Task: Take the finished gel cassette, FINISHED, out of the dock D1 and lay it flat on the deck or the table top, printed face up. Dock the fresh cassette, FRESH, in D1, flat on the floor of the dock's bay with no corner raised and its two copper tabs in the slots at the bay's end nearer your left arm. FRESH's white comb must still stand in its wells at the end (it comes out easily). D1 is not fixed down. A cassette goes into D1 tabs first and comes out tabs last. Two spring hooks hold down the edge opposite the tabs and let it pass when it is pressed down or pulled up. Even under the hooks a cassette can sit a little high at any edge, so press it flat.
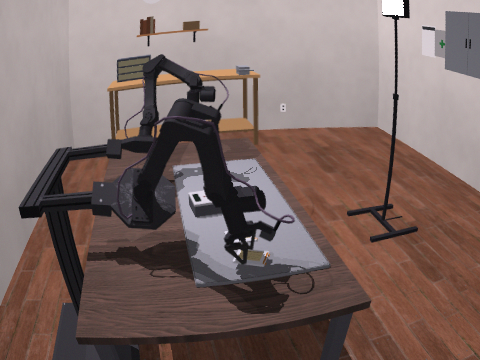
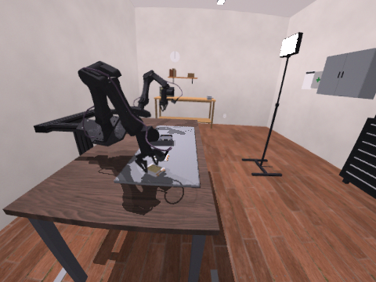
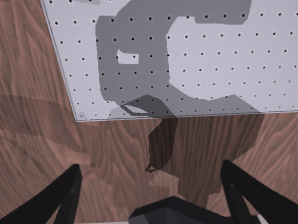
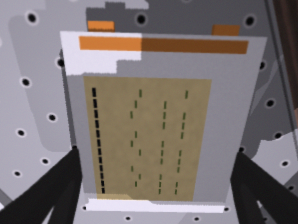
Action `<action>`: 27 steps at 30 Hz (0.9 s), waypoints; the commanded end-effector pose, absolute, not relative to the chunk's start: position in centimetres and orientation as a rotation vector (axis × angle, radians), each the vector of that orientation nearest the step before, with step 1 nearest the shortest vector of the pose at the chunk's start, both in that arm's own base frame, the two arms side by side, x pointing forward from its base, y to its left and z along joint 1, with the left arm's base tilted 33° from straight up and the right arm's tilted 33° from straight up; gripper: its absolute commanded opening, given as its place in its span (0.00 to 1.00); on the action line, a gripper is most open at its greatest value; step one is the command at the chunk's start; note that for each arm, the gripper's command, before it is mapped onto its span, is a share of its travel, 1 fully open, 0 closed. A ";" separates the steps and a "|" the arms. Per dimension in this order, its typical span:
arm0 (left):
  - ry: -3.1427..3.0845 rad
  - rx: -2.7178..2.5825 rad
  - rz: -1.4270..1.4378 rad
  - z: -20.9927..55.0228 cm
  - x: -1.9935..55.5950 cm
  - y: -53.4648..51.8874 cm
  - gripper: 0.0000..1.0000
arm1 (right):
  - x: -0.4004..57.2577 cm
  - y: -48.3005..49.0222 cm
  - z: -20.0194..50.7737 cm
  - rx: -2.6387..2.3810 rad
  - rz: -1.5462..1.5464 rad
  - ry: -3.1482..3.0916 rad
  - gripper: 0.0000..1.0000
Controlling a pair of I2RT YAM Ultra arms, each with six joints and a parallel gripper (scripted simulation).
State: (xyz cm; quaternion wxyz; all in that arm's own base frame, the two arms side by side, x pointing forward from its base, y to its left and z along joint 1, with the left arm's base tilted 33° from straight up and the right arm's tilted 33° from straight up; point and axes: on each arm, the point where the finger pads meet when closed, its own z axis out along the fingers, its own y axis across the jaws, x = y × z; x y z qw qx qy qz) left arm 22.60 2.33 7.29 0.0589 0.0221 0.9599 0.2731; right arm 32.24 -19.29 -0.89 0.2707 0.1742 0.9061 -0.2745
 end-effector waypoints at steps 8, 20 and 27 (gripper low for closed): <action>2.887 0.042 0.787 8.2 23.1 1.9 1.00 | 32.7 -19.5 -1.6 0.451 -0.730 2.432 0.00; 2.887 0.042 0.787 8.2 23.1 1.9 1.00 | 32.7 -19.6 -1.8 0.450 -0.730 2.438 0.00; 2.887 0.042 0.787 8.2 23.1 1.9 1.00 | 32.6 -19.8 -2.4 0.450 -0.730 2.438 0.00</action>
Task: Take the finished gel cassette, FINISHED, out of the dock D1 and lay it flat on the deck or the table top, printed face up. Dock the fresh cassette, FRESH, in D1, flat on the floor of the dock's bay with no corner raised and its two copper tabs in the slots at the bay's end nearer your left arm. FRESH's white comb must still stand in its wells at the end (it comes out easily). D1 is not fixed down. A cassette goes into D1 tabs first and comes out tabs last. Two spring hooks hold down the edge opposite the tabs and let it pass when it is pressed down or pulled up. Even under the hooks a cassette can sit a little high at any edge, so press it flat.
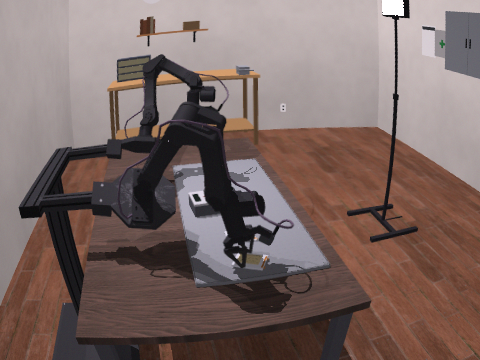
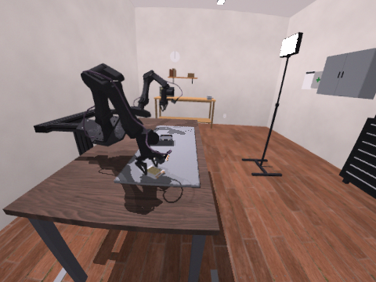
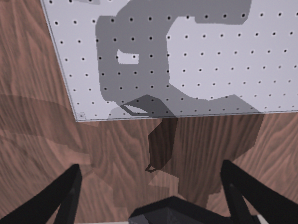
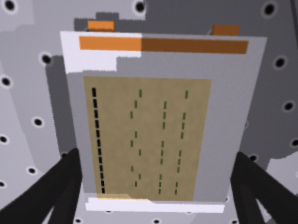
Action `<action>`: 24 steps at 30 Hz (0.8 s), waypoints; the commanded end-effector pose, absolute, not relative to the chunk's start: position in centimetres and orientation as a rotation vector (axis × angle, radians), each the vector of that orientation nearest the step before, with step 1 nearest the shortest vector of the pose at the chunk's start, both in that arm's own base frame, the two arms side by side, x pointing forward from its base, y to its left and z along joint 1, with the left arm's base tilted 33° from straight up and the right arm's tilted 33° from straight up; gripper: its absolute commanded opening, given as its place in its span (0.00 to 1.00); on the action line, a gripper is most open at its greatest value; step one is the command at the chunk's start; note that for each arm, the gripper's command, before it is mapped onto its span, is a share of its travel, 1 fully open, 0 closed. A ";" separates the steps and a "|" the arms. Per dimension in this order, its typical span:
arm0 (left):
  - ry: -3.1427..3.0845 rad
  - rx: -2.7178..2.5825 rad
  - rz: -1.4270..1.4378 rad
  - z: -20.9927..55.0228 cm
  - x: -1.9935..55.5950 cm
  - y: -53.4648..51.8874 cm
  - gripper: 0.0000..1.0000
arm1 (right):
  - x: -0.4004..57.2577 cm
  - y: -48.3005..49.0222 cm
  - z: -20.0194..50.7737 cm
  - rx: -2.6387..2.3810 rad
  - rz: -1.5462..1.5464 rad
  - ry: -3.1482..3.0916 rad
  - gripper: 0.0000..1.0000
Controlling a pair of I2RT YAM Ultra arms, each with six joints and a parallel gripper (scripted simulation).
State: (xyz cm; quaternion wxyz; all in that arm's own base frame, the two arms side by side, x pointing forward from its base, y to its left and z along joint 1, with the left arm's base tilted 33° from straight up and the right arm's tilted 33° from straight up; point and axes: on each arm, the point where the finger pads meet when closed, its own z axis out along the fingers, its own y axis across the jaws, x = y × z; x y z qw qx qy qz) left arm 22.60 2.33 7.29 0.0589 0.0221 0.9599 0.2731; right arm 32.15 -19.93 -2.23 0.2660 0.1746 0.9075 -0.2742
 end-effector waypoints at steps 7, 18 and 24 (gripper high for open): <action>2.887 0.042 0.787 8.2 23.1 1.9 1.00 | 32.6 -19.8 -2.4 0.450 -0.730 2.438 0.00; 2.887 0.042 0.787 8.2 23.1 1.9 1.00 | 32.5 -20.1 -3.0 0.450 -0.729 2.442 0.00; 2.887 0.042 0.787 8.2 23.1 1.9 1.00 | 32.5 -20.1 -3.0 0.450 -0.729 2.442 0.00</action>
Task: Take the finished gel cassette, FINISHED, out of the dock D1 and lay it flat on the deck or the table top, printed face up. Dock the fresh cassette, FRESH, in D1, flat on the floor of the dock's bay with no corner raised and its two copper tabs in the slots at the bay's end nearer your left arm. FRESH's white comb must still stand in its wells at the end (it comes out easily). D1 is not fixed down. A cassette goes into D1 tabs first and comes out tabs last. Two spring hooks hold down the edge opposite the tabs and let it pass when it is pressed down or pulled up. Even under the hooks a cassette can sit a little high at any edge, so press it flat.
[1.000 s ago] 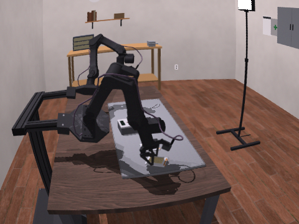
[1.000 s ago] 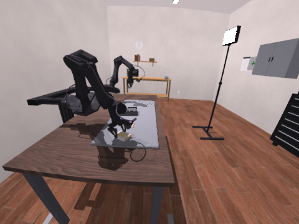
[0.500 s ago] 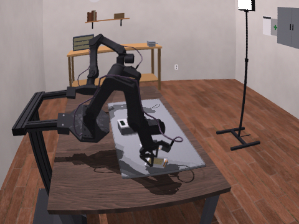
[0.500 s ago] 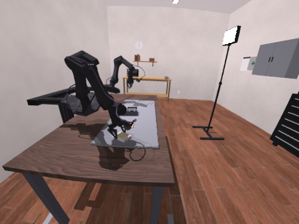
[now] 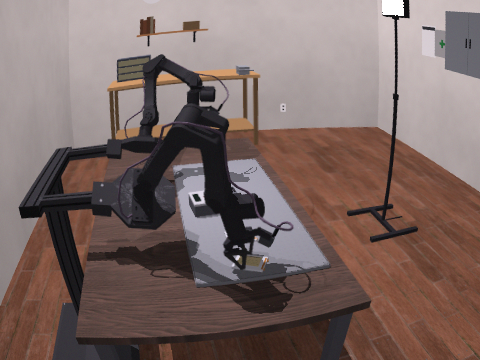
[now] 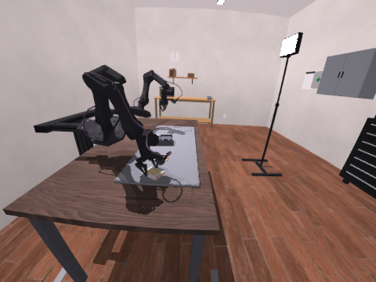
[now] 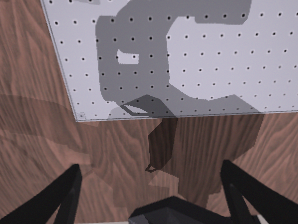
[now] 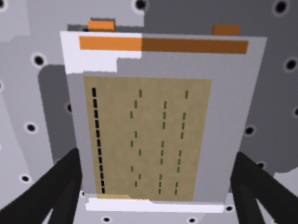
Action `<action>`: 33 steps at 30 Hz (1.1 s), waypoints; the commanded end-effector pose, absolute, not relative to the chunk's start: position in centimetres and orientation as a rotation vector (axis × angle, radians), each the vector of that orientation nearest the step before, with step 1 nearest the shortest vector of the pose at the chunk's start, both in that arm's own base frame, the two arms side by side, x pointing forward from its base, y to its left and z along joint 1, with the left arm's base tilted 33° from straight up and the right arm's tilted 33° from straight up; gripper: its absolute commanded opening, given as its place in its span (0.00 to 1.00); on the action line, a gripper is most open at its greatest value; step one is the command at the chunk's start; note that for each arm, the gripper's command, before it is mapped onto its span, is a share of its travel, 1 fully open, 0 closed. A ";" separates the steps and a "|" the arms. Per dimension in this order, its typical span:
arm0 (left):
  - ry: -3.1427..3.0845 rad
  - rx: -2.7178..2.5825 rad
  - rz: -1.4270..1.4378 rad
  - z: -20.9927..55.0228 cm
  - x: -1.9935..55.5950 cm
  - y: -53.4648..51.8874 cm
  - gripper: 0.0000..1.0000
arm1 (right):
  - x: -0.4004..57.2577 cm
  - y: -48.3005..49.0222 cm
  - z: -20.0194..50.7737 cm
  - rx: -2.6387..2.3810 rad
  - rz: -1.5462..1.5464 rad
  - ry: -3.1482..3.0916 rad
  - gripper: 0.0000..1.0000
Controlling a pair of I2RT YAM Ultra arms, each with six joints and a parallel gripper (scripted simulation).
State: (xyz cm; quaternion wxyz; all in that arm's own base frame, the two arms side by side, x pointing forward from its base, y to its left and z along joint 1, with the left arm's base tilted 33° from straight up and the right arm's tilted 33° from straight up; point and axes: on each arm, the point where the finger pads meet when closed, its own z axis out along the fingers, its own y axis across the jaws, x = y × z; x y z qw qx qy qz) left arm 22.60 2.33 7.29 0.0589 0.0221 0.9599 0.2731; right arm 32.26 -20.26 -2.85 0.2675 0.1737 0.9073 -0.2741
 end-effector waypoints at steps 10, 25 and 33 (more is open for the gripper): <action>2.887 0.042 0.787 8.2 23.1 1.9 1.00 | 32.5 -20.2 -2.6 0.466 -0.739 2.438 0.00; 2.887 0.042 0.787 8.2 23.1 1.9 1.00 | 32.5 -20.2 -2.6 0.466 -0.739 2.438 0.92; 2.887 0.042 0.787 8.2 23.1 1.9 1.00 | 32.5 -20.2 -2.6 0.466 -0.739 2.438 0.92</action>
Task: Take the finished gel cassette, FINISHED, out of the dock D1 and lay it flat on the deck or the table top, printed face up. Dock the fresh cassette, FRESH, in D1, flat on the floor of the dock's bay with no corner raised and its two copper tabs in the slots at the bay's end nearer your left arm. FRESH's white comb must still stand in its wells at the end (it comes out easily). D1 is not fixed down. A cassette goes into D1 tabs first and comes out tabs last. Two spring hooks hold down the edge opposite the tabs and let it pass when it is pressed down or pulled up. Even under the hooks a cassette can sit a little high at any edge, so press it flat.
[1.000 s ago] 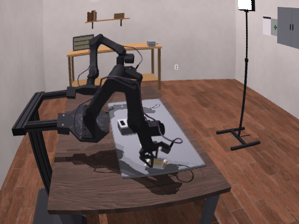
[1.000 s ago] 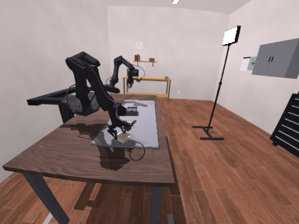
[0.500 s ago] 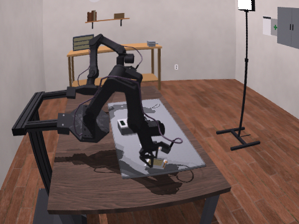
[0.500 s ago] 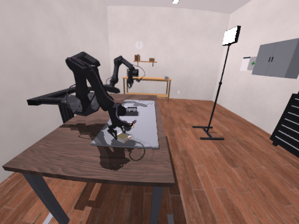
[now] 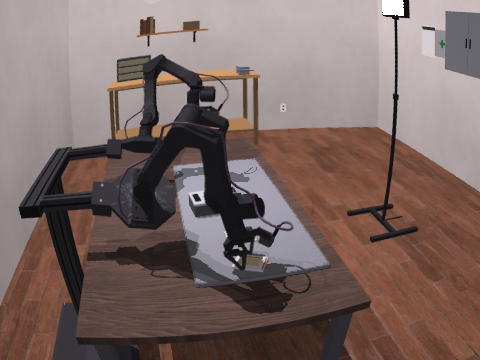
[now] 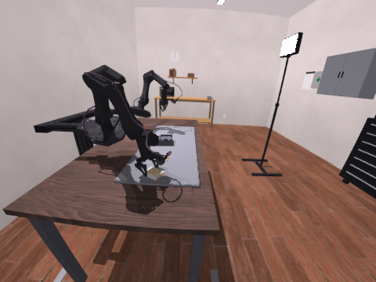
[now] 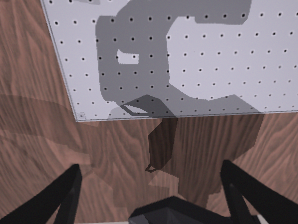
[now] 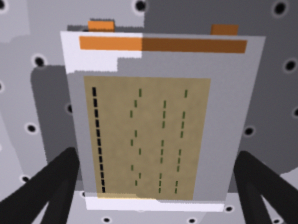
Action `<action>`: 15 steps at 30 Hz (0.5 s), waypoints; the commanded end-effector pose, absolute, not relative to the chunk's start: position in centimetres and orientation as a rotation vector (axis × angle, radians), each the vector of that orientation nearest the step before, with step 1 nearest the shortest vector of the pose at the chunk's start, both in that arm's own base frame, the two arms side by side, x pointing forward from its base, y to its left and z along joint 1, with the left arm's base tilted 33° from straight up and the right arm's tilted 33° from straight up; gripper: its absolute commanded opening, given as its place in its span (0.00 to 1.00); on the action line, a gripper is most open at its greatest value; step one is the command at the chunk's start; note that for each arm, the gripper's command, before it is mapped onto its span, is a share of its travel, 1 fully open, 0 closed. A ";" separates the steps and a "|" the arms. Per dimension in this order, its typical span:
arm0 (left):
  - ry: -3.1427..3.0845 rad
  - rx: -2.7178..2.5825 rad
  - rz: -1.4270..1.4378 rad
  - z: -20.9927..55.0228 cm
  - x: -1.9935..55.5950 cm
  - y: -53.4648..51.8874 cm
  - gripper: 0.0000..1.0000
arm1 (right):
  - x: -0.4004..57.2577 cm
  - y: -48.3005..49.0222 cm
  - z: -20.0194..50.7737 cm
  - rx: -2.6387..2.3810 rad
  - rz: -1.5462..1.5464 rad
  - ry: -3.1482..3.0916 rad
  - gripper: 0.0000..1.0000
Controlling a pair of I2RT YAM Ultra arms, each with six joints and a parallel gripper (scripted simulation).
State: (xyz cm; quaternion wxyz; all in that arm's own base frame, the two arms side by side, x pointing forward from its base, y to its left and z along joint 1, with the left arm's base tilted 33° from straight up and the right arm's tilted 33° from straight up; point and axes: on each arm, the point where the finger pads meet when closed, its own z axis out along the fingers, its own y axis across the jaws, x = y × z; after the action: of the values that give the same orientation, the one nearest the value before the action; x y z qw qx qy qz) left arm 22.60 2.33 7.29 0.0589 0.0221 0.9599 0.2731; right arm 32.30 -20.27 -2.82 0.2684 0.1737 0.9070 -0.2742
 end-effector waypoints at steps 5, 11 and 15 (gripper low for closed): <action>2.887 0.042 0.787 8.2 23.1 1.9 1.00 | 32.5 -20.2 -2.6 0.466 -0.739 2.438 0.92; 2.887 0.042 0.787 8.2 23.1 1.9 1.00 | 32.5 -20.2 -2.6 0.466 -0.739 2.438 0.98; 2.887 0.042 0.787 8.2 23.1 1.9 1.00 | 32.5 -20.2 -2.6 0.466 -0.739 2.438 0.98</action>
State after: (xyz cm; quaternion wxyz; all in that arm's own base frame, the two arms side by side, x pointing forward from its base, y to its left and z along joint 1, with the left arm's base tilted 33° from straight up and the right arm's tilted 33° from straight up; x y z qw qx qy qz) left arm 22.60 2.33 7.29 0.0589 0.0221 0.9599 0.2731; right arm 32.30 -20.27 -2.82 0.2684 0.1737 0.9070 -0.2742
